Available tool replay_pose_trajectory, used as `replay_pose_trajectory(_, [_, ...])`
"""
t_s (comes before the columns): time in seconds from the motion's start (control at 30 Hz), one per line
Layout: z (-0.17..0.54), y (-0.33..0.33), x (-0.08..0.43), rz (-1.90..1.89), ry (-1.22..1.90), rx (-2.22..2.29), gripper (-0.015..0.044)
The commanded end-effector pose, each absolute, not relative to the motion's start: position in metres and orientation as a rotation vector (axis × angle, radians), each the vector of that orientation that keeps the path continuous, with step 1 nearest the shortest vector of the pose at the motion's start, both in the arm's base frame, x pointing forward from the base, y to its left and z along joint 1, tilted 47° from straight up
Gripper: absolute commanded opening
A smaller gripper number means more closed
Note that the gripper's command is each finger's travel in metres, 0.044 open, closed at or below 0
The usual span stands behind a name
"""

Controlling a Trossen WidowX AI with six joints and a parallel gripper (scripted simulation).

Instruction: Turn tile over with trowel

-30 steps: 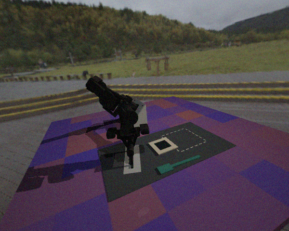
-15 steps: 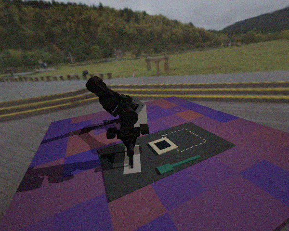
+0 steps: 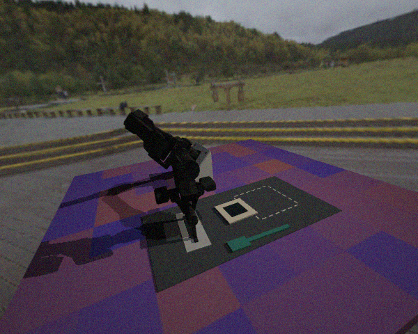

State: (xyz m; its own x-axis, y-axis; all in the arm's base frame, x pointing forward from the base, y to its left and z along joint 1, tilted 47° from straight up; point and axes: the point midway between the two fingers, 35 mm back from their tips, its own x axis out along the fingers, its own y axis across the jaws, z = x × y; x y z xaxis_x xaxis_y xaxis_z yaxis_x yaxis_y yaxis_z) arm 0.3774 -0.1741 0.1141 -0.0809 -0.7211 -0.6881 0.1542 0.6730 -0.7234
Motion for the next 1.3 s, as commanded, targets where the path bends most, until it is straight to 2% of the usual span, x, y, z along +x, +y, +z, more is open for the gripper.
replay_pose_trajectory(0.0, [0.1135, -0.1748, 0.3765, -0.693, 1.54, -0.585, 0.013])
replay_pose_trajectory(0.93, [0.1134, -0.1748, 0.3765, -0.032, 1.8, -1.177, 0.013])
replay_pose_trajectory(1.2, [0.1134, -0.1748, 0.3765, -0.016, 1.804, -1.19, 0.013])
replay_pose_trajectory(1.27, [0.1134, -0.1748, 0.3765, -0.016, 1.804, -1.19, 0.0183])
